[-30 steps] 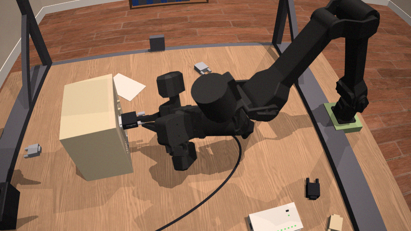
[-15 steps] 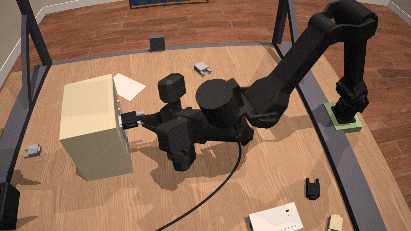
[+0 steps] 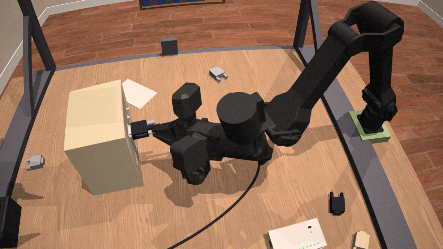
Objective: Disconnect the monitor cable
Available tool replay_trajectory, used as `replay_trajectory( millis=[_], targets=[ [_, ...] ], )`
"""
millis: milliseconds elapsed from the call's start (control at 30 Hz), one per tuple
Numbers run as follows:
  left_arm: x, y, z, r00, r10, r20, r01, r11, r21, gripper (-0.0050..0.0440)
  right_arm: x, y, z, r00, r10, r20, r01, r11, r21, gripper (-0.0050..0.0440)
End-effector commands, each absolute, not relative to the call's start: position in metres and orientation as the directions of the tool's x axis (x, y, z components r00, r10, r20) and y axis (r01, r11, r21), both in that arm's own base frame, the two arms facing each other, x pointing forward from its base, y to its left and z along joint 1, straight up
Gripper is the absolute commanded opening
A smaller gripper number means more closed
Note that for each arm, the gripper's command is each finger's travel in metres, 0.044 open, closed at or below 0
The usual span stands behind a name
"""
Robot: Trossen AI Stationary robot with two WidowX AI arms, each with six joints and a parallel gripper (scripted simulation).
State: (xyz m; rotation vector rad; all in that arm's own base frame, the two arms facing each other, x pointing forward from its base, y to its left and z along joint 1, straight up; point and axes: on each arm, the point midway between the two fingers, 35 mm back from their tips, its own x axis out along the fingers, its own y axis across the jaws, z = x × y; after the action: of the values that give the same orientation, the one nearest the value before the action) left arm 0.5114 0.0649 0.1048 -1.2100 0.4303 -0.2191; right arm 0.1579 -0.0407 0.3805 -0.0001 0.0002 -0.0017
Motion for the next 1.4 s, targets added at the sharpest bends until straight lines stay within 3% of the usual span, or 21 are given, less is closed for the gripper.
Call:
replay_trajectory(
  millis=[0, 1100, 1367],
  targets=[
    [0.5129, 0.066, 0.1147, 0.905, -0.398, -0.153, -0.028, 0.302, -0.953, 0.0, 0.1576, -0.0395, 0.3832, 1.0, 0.0, 0.001, 0.0, 1.0, -0.005, 0.044],
    [0.5129, 0.0669, 0.1084, 0.906, -0.423, 0.008, 0.021, 0.025, -0.999, 0.0, 0.1576, -0.0395, 0.3832, 1.0, 0.0, 0.001, 0.0, 1.0, -0.005, 0.044],
    [0.5129, 0.0669, 0.1084, 0.906, -0.423, 0.008, 0.021, 0.025, -0.999, 0.0192, 0.1576, -0.0395, 0.3832, 1.0, 0.0, 0.001, 0.0, 1.0, -0.005, 0.044]
  ],
)
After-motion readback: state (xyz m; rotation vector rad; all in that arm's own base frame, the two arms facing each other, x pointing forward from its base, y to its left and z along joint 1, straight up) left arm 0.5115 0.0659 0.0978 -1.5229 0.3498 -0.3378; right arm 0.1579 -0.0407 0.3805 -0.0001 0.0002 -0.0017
